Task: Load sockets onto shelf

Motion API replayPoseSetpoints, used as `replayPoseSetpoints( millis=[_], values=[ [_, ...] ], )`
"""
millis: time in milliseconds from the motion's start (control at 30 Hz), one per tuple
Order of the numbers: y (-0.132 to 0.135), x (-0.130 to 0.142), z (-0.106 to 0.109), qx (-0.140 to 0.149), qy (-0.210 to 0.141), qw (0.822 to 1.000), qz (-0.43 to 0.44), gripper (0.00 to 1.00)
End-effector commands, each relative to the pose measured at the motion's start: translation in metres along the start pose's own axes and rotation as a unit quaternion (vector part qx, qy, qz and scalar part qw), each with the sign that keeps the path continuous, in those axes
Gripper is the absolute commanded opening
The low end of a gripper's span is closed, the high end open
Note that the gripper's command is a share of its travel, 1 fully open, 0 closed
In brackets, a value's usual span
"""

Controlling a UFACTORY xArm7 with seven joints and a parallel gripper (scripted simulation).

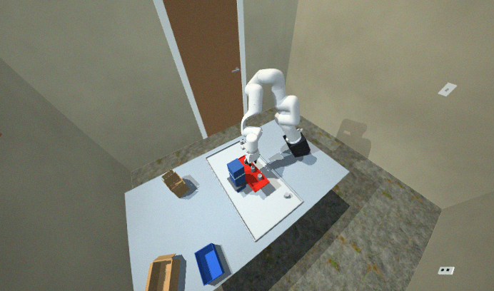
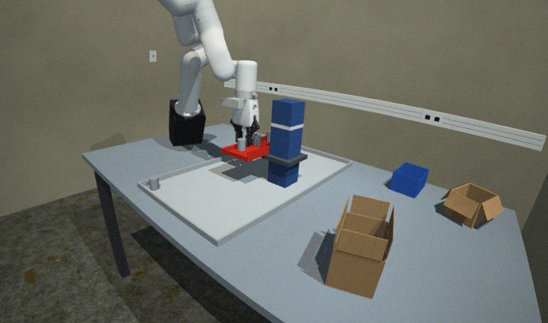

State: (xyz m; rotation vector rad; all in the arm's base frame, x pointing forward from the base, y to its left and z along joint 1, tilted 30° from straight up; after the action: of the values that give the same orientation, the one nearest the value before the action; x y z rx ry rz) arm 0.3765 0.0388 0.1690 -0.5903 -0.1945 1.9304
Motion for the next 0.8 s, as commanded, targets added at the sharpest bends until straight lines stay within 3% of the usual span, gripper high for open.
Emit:
replayPoseSetpoints(
  millis=[0, 233, 267, 767],
  values=[
    [-0.0008, -0.0001, -0.0041, -0.001, 0.0, 1.0, 0.0, 0.47],
    [-0.0008, -0.0001, -0.0045, -0.001, 0.0, 1.0, 0.0, 0.47],
    [-0.0008, -0.0001, -0.0045, -0.001, 0.0, 1.0, 0.0, 0.0],
    [-0.0008, -0.0001, -0.0045, -0.001, 0.0, 1.0, 0.0, 0.0]
  ],
)
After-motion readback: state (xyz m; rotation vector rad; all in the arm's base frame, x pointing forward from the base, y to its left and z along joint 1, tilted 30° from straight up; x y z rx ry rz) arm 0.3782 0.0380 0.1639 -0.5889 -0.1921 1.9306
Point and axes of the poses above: the point where the finger pads meet when closed, its own z axis back along the fingers, its own y axis across the jaws, x = y × z, the point moved 2 cm from there along z, back along the fingers, and after that the axes turned 15 degrees about z, right-handed, at the moved point
